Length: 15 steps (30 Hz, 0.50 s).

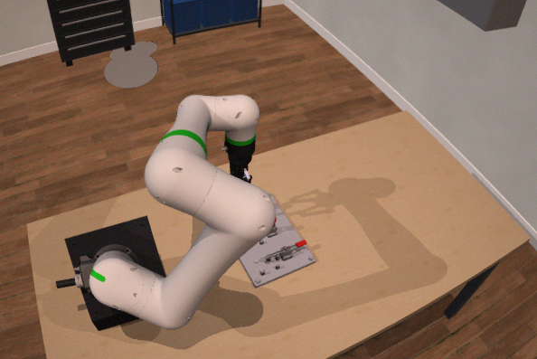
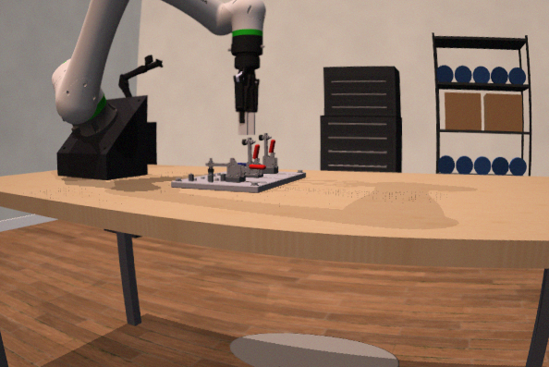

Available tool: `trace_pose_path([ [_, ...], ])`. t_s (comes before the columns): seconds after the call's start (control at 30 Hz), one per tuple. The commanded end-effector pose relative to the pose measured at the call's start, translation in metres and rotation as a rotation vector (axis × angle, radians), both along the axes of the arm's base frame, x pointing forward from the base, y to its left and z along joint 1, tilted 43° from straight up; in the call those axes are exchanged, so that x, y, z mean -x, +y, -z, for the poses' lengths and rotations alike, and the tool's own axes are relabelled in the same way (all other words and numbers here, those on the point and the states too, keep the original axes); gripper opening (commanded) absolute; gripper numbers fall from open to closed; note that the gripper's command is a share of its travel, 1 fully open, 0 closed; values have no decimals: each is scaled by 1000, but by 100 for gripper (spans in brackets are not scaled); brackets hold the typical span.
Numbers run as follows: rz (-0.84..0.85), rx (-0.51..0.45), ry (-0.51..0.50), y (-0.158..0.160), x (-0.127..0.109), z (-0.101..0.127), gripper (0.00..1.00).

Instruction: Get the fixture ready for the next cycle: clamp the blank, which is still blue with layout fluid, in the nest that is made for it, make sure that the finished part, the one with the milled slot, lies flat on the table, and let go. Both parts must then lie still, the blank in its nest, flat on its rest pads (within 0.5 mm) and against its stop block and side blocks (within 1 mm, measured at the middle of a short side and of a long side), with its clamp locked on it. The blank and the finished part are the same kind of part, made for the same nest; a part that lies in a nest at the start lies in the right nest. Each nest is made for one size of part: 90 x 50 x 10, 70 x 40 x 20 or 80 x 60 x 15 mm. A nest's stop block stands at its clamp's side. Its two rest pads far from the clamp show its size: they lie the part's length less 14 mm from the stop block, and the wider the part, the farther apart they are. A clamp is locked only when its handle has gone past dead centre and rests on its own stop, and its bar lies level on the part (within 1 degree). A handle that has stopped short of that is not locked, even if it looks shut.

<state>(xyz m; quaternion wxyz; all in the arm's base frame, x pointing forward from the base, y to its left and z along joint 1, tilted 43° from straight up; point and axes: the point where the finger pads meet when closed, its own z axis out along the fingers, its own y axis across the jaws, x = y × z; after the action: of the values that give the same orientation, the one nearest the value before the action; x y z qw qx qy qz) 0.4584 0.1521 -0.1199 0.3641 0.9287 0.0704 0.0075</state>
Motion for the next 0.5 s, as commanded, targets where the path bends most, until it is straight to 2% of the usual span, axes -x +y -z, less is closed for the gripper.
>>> trace_pose_path([
  [0.0, 0, 0, 0, 2, -9, 0, 28],
  [0.1, 0, 0, 0, 4, -26, 1, 28],
  [0.17, 0, 0, 0, 4, -26, 1, 28],
  [0.33, 0, 0, 0, 8, -58, 2, 28],
  [0.47, 0, 0, 0, 10, -74, 3, 28],
])
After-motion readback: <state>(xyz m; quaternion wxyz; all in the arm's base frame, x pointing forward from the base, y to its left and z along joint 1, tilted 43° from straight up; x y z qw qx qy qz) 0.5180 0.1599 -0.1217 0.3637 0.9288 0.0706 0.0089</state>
